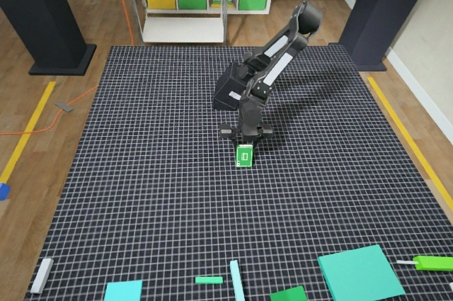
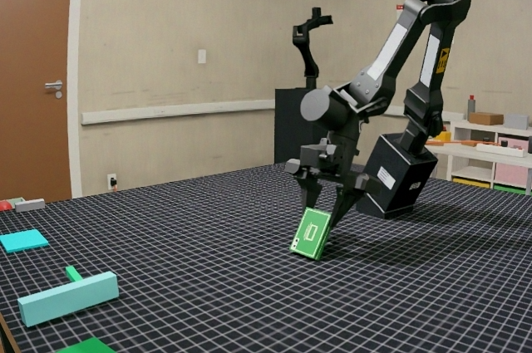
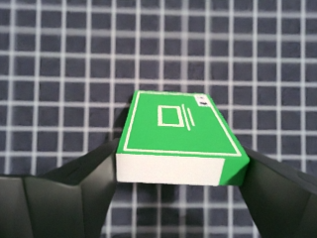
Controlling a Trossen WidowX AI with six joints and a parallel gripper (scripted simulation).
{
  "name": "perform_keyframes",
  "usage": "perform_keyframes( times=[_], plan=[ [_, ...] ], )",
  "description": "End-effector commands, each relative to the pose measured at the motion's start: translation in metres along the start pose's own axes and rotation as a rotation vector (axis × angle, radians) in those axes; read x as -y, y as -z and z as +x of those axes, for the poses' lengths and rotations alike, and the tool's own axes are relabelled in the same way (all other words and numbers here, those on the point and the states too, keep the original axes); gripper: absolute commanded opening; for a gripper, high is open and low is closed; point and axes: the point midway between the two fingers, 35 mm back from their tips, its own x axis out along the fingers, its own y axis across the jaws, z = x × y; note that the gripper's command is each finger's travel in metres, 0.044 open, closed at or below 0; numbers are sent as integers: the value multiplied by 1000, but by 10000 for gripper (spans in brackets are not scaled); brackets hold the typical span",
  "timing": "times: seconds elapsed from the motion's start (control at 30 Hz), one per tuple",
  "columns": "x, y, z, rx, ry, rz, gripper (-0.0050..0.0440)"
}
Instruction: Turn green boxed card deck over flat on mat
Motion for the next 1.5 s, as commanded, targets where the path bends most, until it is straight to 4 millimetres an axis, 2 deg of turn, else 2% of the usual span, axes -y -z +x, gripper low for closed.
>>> perform_keyframes(
  times=[0.0, 0.17, 1.47],
  plan=[
    [-2, -3, 1, -26, -5, -13, 295],
    [-1, 4, 2, -42, -3, -11, 295],
    [-1, 4, 3, -67, -2, -13, 295]
  ],
)
